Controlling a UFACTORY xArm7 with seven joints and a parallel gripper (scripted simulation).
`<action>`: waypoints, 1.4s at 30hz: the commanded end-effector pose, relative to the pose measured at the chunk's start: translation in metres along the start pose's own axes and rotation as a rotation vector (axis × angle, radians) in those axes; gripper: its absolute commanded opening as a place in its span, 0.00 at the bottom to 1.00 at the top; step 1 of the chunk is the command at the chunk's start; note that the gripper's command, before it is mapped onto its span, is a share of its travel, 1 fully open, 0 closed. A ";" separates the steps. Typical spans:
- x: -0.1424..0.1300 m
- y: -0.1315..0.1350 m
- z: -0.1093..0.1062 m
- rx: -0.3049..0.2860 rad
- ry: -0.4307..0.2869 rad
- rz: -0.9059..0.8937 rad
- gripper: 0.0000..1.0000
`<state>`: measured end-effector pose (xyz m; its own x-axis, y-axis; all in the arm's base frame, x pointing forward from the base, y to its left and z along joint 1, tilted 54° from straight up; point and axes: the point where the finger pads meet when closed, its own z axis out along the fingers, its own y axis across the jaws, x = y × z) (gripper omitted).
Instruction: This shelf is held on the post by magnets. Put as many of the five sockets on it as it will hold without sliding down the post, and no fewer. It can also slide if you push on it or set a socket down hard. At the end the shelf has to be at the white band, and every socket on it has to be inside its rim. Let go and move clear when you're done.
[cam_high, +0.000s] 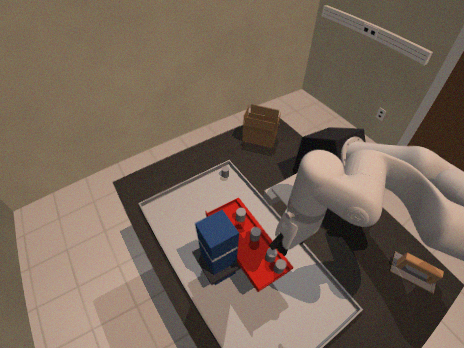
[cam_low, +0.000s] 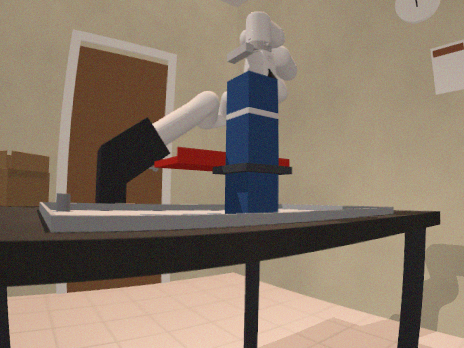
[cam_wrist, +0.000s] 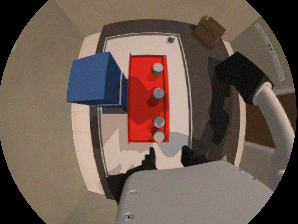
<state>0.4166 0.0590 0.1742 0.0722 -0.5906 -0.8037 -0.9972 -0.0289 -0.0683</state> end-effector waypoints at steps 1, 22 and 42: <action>0.000 -0.001 -0.002 0.005 0.001 0.000 0.52; 0.126 0.136 -0.021 0.005 0.001 0.000 1.00; 0.111 0.221 -0.134 0.394 -0.053 0.207 1.00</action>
<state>0.2243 -0.1033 0.1254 -0.0841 -0.5195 -0.8503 -0.9458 0.3103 -0.0960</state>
